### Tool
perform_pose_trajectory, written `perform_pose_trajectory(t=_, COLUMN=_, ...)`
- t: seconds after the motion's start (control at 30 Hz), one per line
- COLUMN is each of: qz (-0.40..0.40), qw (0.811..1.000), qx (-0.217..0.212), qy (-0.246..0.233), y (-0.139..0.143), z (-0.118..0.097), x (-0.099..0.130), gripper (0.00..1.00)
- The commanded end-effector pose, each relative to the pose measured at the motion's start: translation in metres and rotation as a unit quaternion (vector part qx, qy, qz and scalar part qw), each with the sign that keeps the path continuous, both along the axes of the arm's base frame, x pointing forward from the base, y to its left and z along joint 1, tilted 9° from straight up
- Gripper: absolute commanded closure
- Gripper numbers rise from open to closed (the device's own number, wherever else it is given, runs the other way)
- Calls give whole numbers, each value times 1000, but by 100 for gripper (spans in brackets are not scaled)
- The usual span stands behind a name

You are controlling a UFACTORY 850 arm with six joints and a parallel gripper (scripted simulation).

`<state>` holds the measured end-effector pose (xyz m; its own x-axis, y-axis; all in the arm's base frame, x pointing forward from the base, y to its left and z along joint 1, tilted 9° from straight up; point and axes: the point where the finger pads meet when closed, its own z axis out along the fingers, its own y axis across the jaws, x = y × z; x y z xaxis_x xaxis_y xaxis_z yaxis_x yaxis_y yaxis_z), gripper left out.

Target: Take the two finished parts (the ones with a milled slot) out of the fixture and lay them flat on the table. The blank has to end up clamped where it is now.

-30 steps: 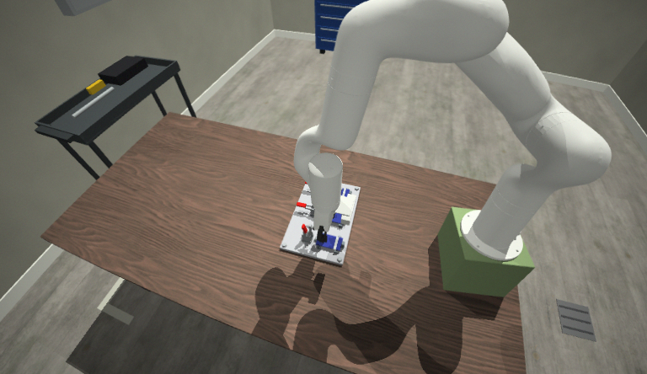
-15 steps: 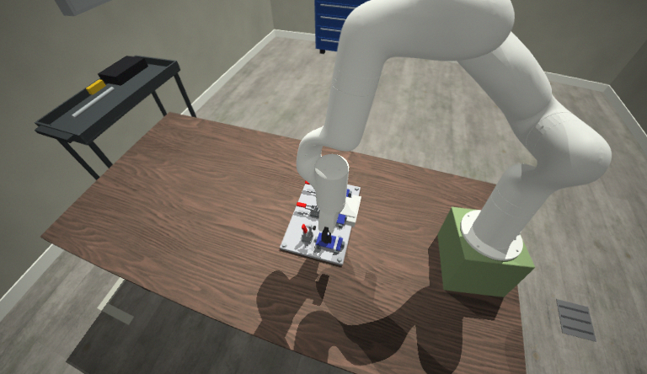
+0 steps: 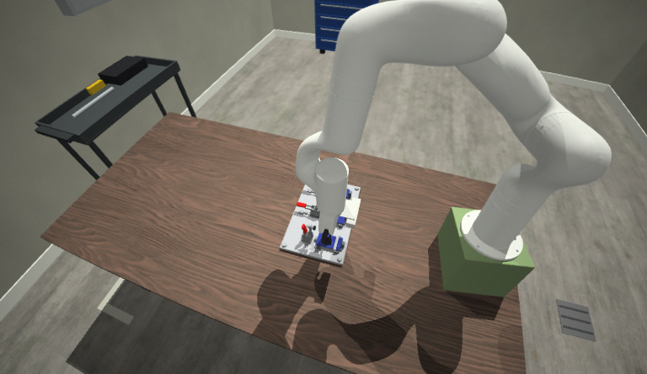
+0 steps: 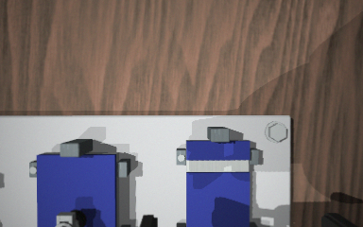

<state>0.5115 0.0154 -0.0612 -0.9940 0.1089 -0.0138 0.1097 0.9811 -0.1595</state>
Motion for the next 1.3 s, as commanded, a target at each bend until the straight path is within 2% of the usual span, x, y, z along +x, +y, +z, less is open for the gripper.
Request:
perform_pose_trajectory(t=0.0, qz=0, qw=1000, qx=0, qy=-2, y=-2, z=-12, x=1, gripper=0)
perform_pose_trajectory(t=0.3, qz=0, qw=1000, qx=0, qy=-2, y=-6, z=-37, x=1, gripper=0)
perform_pose_trajectory(t=0.53, qz=0, qw=1000, qx=0, qy=-2, y=-7, z=-44, x=1, gripper=0)
perform_pose_trajectory(t=1.27, qz=0, qw=1000, qx=0, qy=-2, y=-7, z=-46, x=1, gripper=0)
